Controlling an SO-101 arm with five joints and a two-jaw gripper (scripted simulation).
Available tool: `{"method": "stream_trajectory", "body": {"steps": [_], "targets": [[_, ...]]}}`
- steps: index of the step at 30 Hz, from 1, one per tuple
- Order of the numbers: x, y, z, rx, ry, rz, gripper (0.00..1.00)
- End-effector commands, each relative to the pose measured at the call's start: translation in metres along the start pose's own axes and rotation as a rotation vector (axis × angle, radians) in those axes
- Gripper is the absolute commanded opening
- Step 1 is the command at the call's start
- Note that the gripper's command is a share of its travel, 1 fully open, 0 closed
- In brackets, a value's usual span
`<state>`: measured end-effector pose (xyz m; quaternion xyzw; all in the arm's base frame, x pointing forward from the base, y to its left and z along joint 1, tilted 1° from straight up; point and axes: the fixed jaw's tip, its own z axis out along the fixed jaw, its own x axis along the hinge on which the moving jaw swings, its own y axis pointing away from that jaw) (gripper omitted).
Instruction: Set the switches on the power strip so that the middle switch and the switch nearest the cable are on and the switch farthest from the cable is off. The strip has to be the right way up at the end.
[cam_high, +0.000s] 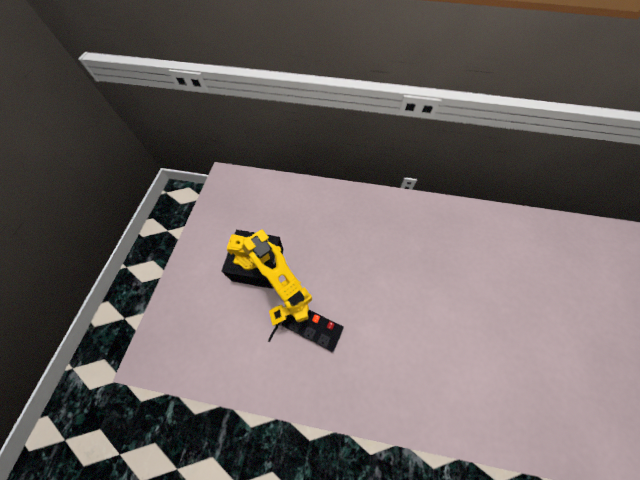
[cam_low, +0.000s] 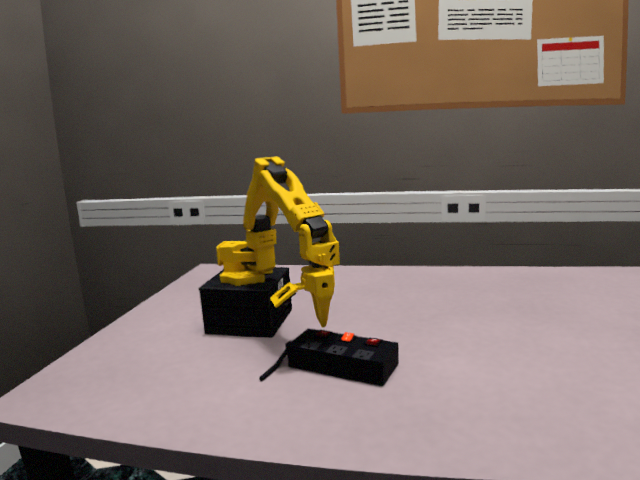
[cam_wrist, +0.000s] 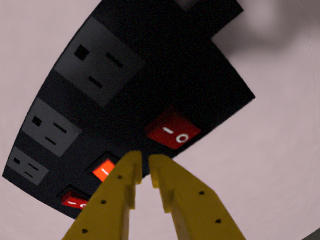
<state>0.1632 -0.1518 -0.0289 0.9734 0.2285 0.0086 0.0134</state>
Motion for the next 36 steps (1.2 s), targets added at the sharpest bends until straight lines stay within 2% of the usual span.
{"method": "stream_trajectory", "body": {"steps": [1,8,18,36], "targets": [[-0.0009,-0.004,0.0058,0.02,-0.007,-0.007,0.0],[-0.001,-0.0044,0.0064,0.02,-0.007,-0.007,0.0],[-0.0027,-0.0104,0.015,0.02,-0.007,-0.01,0.0],[-0.0028,-0.0105,0.0151,0.02,-0.007,-0.01,0.0]]}}
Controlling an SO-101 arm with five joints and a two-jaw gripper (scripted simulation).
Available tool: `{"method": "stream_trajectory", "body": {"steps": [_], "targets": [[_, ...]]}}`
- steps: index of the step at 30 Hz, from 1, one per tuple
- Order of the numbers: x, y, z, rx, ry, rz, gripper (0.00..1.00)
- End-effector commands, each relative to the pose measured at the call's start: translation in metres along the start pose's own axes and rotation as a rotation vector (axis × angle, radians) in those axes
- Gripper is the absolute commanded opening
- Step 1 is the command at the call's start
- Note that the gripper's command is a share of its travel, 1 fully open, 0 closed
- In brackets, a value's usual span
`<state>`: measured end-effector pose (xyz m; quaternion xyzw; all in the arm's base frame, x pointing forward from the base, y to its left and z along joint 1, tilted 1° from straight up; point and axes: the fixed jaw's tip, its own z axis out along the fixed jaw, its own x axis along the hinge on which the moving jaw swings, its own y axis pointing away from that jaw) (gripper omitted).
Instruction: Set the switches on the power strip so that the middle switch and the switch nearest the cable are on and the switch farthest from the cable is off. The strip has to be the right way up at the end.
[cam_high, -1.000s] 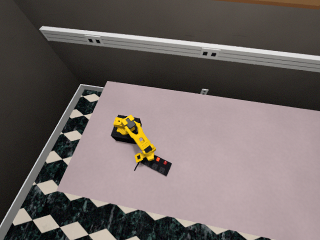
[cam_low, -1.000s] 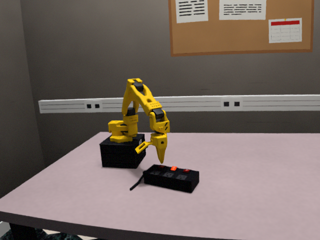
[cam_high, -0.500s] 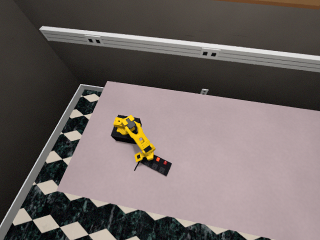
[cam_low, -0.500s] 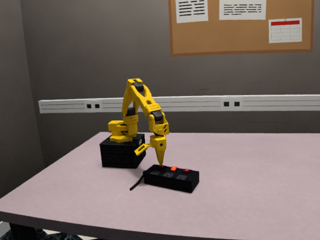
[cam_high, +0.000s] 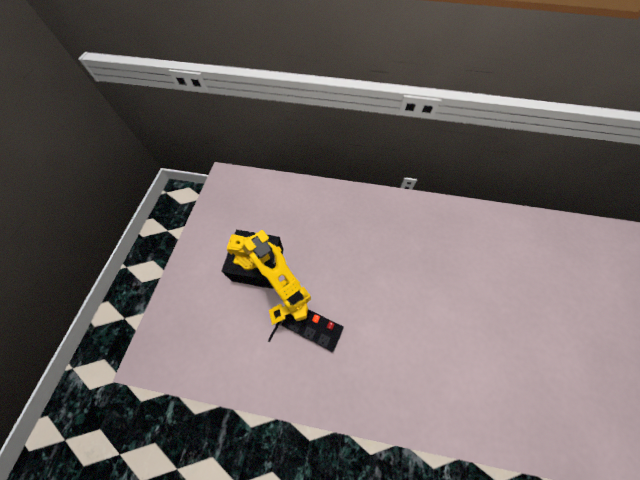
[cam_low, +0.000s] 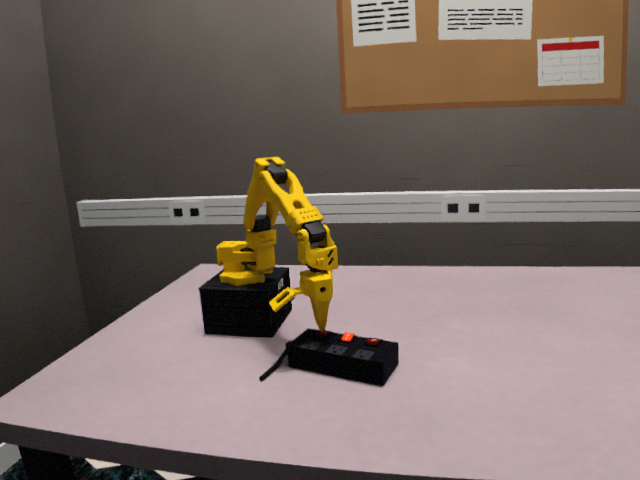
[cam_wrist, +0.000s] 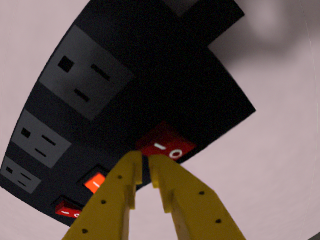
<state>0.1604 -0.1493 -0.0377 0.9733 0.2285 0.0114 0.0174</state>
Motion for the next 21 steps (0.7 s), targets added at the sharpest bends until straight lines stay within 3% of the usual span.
{"method": "stream_trajectory", "body": {"steps": [1,21], "targets": [[-0.0013,-0.0068,0.0065,0.029,-0.01,-0.01,0.0],[-0.0016,-0.0093,0.0072,0.029,-0.01,-0.013,0.0]]}}
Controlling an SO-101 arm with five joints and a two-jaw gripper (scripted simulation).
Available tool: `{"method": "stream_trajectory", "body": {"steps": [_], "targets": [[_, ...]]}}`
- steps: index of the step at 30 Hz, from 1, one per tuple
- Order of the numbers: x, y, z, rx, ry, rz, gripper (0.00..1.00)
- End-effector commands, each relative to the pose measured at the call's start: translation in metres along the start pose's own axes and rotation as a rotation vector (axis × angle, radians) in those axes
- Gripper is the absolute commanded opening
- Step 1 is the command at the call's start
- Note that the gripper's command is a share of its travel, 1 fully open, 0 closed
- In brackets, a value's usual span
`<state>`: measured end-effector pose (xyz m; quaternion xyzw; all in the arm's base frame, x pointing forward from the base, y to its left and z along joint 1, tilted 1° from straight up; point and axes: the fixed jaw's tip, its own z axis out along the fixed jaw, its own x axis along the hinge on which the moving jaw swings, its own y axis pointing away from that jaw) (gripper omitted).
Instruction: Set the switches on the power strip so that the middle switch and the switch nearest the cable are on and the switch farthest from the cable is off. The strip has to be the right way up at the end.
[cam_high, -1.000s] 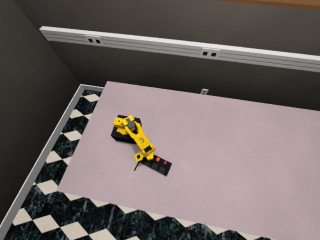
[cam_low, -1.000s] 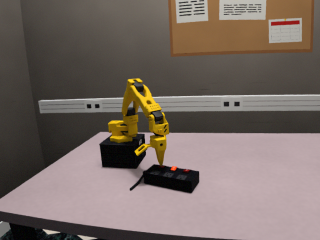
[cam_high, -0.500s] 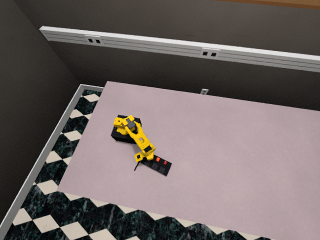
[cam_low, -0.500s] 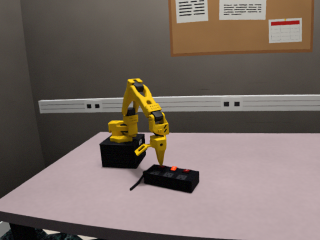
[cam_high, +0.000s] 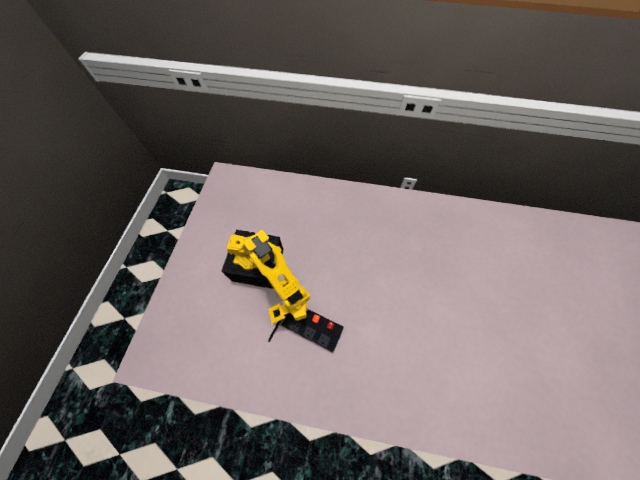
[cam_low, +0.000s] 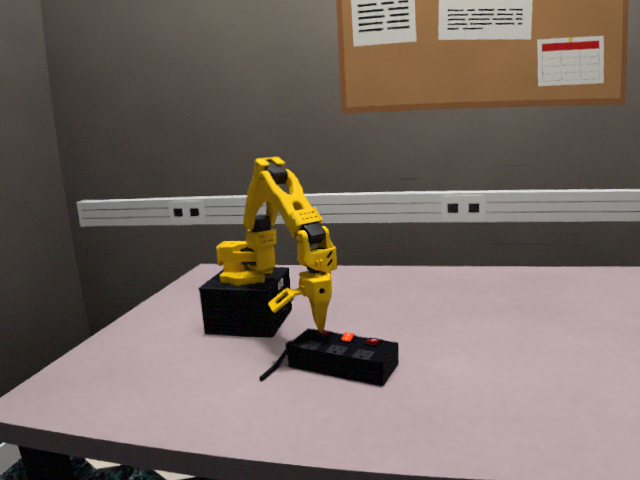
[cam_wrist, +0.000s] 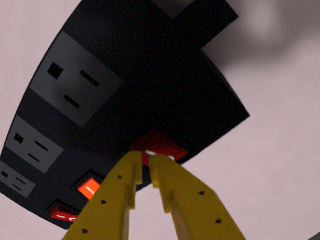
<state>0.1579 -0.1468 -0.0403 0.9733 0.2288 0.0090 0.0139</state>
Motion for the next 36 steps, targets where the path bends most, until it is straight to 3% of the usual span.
{"method": "stream_trajectory", "body": {"steps": [1,11,36], "targets": [[0.0,-0.006,0.005,0.022,-0.007,-0.012,0.0],[-0.001,-0.008,0.014,0.022,-0.007,-0.013,0.0],[-0.001,-0.012,0.019,0.022,-0.007,-0.019,0.0]]}}
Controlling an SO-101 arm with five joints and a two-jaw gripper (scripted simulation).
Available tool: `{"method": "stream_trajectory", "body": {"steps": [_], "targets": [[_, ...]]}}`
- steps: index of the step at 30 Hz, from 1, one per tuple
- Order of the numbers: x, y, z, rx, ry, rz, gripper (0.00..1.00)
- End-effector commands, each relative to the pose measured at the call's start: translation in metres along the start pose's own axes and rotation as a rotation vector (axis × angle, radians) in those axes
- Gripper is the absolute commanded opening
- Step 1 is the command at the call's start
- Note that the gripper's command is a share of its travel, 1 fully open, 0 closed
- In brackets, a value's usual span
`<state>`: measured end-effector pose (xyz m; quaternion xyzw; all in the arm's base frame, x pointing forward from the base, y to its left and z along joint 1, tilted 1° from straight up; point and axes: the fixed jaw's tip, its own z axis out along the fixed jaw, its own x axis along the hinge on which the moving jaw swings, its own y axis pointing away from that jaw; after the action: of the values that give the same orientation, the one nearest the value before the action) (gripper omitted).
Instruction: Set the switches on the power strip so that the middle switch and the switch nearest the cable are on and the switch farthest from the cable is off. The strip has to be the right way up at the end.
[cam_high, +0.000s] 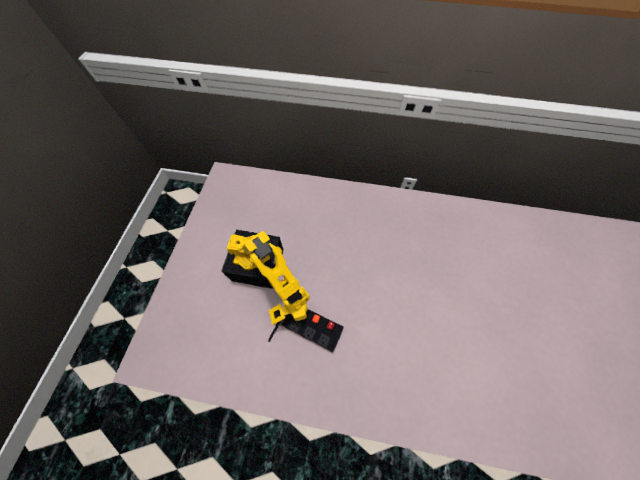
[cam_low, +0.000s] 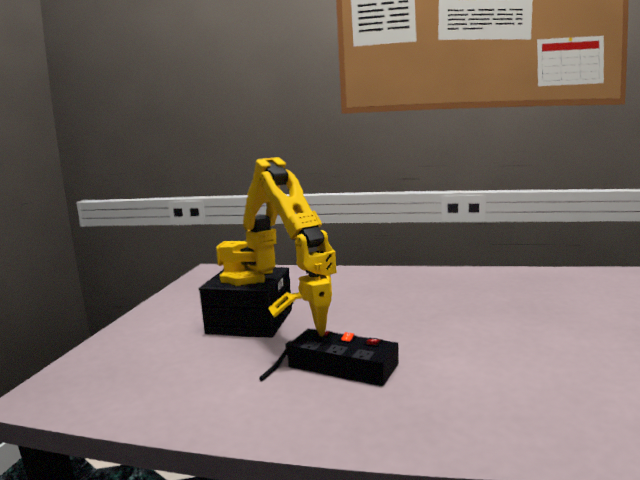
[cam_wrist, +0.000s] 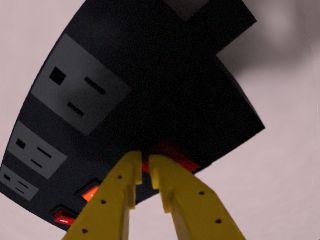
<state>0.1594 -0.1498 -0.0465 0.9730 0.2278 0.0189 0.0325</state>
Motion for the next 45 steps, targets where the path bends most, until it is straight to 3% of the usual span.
{"method": "stream_trajectory", "body": {"steps": [1,19,45], "targets": [[-0.001,-0.015,0.012,0.062,-0.017,-0.021,0.0],[-0.001,-0.019,0.015,0.063,-0.017,-0.027,0.0],[0.0,-0.008,-0.01,0.062,-0.018,-0.014,0.0]]}}
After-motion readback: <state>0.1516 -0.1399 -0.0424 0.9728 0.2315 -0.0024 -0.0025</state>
